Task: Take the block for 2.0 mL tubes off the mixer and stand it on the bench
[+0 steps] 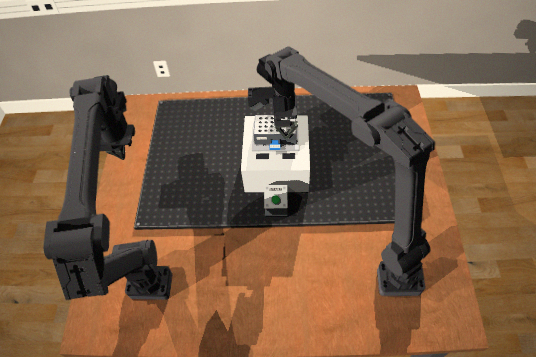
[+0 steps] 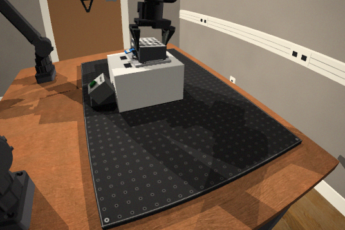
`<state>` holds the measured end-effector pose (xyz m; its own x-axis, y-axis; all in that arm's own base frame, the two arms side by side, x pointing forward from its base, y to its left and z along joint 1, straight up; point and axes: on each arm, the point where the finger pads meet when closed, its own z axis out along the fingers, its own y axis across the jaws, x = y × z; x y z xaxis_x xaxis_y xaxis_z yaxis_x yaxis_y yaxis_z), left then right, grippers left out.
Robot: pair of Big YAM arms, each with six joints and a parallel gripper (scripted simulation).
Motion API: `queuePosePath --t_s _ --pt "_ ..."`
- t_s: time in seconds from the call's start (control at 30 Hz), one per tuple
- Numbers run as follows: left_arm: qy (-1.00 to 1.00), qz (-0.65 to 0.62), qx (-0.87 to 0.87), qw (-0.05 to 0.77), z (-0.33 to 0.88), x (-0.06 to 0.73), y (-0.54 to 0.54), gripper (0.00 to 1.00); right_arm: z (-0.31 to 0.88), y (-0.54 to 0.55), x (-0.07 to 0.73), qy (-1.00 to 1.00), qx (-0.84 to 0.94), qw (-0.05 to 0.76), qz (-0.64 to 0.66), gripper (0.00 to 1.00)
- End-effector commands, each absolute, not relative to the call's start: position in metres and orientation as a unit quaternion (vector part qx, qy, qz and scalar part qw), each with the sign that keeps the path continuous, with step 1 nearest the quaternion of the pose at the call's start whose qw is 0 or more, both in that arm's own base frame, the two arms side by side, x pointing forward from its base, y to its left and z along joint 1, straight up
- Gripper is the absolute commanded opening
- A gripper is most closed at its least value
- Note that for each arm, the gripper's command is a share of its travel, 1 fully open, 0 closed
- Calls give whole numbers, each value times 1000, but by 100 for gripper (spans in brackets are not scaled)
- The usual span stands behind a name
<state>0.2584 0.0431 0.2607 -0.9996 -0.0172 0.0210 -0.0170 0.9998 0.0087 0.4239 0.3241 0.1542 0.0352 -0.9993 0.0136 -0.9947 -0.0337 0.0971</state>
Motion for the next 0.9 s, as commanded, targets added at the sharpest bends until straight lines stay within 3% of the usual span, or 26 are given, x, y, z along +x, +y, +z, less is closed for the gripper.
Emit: queuePosePath --t_s 0.0,0.87 --pt "-1000 -6 10 -16 282 271 47 0 201 339 422 -679 733 9 -27 0" --pt "-1000 -1 9 14 260 259 45 0 202 332 429 -688 725 6 -29 0"
